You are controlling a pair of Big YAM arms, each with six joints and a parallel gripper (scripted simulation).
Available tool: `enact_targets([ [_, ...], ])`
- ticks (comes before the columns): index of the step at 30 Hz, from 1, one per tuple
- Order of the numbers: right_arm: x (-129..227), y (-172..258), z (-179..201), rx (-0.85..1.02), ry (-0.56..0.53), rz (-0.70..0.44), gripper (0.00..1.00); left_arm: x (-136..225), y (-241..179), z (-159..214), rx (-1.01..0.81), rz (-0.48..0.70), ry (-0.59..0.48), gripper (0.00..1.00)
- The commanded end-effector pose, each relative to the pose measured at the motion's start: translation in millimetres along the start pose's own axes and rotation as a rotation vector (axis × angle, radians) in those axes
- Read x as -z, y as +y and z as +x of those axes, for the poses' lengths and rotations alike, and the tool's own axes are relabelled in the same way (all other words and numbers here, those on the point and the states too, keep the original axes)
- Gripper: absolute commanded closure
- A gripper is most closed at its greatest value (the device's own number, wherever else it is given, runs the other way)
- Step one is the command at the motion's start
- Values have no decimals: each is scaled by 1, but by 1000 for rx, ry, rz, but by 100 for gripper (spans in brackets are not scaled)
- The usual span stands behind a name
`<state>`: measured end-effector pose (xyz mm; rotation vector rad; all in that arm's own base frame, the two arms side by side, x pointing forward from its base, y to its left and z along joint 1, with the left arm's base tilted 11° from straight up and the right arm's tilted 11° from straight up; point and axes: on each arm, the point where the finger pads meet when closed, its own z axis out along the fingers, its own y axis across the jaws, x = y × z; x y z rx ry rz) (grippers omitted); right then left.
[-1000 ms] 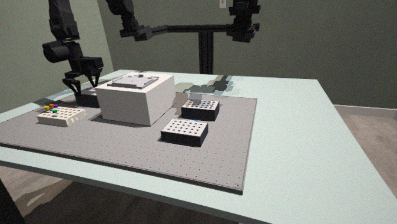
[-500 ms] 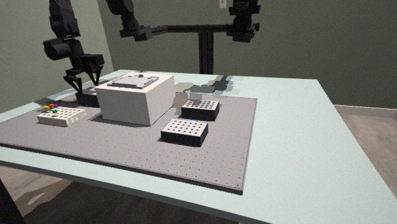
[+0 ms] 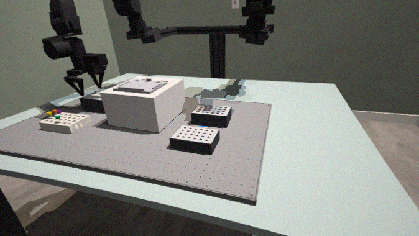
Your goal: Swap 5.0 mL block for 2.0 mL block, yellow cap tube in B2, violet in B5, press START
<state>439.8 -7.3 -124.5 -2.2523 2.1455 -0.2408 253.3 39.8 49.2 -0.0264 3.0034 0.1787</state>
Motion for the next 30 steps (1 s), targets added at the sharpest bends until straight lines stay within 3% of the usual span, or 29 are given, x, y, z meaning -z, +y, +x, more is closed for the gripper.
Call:
enact_targets([
  [1,4,-18,-4,15,-5,40,0,13,0,-20,-23,-4,-44,100],
  [15,44,-19,0,-15,-4,42,0,13,-1,-20,-23,-3,-44,100],
  [30,31,-5,-3,9,1,15,0,13,-1,-20,-23,-3,-44,100],
])
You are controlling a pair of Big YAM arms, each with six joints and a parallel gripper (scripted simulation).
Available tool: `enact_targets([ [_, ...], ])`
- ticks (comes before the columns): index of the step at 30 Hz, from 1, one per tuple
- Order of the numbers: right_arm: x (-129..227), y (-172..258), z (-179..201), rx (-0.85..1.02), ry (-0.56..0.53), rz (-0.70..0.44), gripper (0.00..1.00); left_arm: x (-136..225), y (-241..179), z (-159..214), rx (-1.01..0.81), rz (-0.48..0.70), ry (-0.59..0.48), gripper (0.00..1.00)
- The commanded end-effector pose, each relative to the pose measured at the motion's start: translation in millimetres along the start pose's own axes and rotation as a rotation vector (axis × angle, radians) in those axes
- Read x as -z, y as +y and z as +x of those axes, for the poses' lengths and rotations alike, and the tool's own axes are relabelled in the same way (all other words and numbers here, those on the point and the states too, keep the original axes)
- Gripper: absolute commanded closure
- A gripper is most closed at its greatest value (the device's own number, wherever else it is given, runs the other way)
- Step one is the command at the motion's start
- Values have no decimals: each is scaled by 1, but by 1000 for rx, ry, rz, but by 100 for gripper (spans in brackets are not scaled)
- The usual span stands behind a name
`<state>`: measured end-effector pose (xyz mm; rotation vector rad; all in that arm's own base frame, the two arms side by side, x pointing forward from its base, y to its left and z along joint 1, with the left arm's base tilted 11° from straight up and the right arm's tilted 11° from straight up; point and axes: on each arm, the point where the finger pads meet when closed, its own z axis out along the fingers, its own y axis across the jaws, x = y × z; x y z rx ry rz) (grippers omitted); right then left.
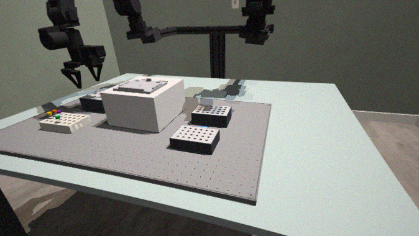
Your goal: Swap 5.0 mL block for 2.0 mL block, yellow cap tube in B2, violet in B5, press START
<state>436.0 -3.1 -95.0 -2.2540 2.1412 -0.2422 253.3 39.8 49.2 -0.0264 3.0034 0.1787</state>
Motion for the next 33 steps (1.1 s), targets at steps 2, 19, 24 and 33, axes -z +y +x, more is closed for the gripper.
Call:
enact_targets([
  [2,8,-2,-5,4,1,11,0,13,-1,-20,-23,-3,-45,100],
  [19,38,8,-3,-12,2,4,0,12,-1,-20,-23,-3,-45,100],
  [24,43,7,-4,-5,2,10,0,12,-1,-20,-23,-3,-45,100],
  [33,70,-9,-9,-8,-1,45,0,12,-1,-19,-23,-2,-45,100],
])
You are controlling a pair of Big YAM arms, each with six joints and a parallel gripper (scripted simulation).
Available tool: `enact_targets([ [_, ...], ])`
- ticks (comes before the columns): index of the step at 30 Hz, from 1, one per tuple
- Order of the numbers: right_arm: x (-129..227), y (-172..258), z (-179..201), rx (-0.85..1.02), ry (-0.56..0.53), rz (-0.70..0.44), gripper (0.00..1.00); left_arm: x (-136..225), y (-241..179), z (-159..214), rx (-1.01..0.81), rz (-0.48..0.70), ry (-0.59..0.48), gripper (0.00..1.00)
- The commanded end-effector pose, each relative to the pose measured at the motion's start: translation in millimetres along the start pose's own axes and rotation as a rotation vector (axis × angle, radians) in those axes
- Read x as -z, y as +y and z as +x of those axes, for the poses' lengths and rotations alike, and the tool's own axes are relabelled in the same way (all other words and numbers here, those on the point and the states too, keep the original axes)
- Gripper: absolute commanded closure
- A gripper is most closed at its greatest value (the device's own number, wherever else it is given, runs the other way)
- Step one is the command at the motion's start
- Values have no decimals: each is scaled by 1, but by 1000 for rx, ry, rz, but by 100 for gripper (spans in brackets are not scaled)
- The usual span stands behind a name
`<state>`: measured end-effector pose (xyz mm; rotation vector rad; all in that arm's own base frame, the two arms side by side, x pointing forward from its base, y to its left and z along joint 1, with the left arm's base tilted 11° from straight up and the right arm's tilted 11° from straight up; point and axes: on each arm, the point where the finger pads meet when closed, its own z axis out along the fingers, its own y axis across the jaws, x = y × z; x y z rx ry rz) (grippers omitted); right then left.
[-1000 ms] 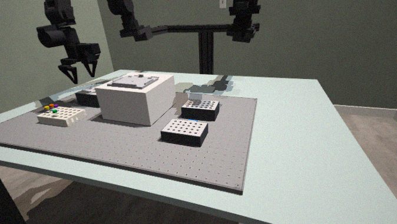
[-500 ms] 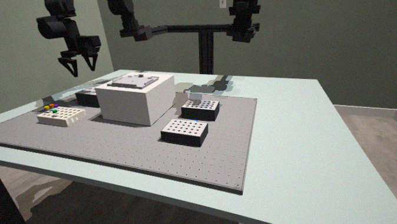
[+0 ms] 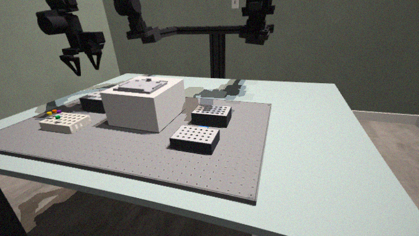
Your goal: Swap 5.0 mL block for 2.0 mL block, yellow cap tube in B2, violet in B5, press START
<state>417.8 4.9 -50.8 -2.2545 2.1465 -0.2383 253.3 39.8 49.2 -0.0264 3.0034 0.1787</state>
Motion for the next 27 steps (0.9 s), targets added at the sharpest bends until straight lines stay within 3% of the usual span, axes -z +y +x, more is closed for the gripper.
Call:
enact_targets([
  [1,23,-20,-5,-4,-1,44,0,12,-1,-19,-23,-2,-45,100],
  [27,55,-10,-7,7,-1,31,0,12,-1,-19,-23,-2,-46,100],
])
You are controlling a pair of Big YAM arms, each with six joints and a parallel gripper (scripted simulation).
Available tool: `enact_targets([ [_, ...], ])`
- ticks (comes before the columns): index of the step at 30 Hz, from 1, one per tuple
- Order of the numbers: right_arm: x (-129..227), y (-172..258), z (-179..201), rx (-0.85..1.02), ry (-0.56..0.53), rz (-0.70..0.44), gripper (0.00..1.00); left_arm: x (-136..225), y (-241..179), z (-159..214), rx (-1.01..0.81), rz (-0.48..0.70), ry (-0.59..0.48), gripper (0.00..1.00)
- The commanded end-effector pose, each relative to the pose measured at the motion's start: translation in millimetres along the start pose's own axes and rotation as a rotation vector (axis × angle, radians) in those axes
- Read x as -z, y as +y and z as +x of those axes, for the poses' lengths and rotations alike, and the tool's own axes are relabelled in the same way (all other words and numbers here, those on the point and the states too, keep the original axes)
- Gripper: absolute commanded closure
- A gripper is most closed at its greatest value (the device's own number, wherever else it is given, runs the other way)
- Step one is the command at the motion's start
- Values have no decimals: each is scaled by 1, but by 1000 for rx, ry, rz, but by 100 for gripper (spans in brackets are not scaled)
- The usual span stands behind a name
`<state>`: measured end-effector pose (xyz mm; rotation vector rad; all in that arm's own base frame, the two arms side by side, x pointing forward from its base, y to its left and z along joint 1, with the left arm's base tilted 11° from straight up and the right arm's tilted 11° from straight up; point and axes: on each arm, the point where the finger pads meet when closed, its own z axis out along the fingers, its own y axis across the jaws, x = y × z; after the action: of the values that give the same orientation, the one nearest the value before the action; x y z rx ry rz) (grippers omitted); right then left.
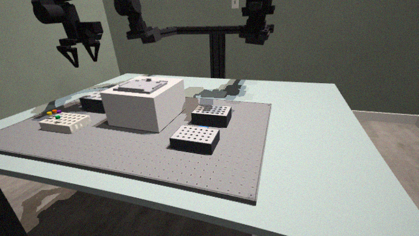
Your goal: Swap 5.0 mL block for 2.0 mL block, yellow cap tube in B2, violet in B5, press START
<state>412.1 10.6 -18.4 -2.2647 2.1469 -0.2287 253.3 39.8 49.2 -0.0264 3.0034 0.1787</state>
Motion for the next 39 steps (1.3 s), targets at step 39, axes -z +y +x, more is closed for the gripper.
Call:
enact_targets([
  [39,85,-12,-5,-8,-1,53,0,11,-1,-19,-22,-1,-46,100],
])
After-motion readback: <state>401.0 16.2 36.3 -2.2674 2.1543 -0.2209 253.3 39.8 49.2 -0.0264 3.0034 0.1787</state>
